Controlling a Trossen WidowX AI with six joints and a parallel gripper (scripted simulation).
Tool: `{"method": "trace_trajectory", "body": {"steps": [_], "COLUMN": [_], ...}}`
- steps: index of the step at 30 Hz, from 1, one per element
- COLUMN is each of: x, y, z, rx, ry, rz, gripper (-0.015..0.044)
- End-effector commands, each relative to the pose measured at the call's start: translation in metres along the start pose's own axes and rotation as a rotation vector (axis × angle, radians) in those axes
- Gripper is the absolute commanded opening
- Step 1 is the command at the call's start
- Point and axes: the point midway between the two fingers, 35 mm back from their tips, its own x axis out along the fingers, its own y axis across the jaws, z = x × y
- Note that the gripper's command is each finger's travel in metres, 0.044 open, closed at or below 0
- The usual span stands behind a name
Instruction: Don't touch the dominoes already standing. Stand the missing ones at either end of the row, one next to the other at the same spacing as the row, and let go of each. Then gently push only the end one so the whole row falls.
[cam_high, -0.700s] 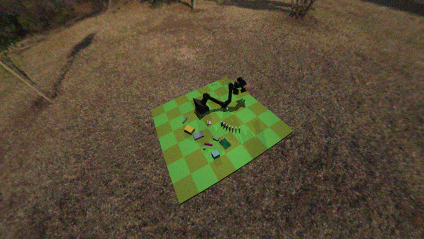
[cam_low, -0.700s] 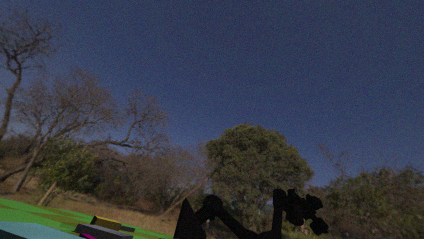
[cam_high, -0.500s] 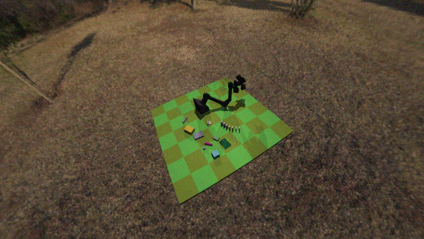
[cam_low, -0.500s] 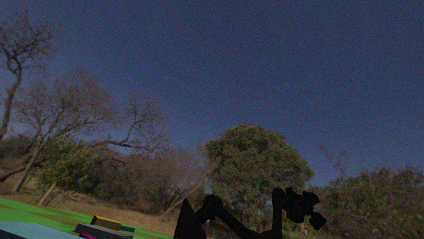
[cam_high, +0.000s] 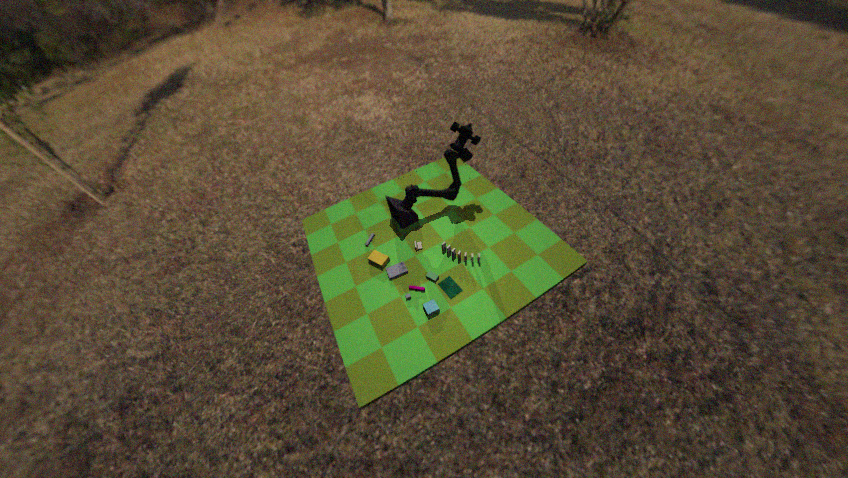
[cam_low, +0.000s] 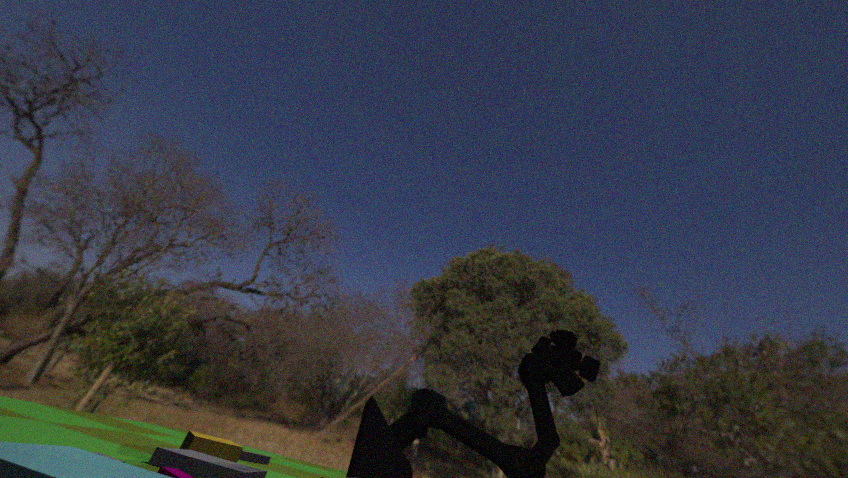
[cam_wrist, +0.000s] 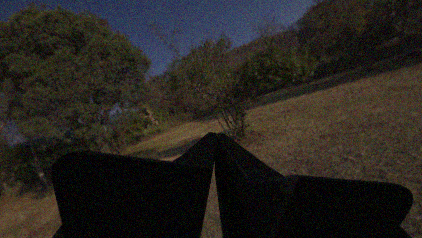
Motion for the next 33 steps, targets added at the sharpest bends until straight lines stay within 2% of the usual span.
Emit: {"method": "trace_trajectory", "body": {"steps": [1, 5, 10, 19, 26, 33], "x": [-0.002, -0.015, -0.05, -0.155, -0.258, -0.325], "y": [0.048, 0.106, 0.171, 0.257, 0.274, 0.274], "z": [0.025, 0.058, 0.103, 0.18, 0.223, 0.24], "rx": [-0.017, -0.031, -0.032, 0.003, 0.128, 0.174], "ry": [-0.101, -0.235, -0.419, -0.785, -1.056, -1.227], "rz": [0.125, 0.282, 0.472, 0.803, 1.043, 1.193], "gripper": [0.0, 0.0, 0.0, 0.0, 0.0, 0.0]}}
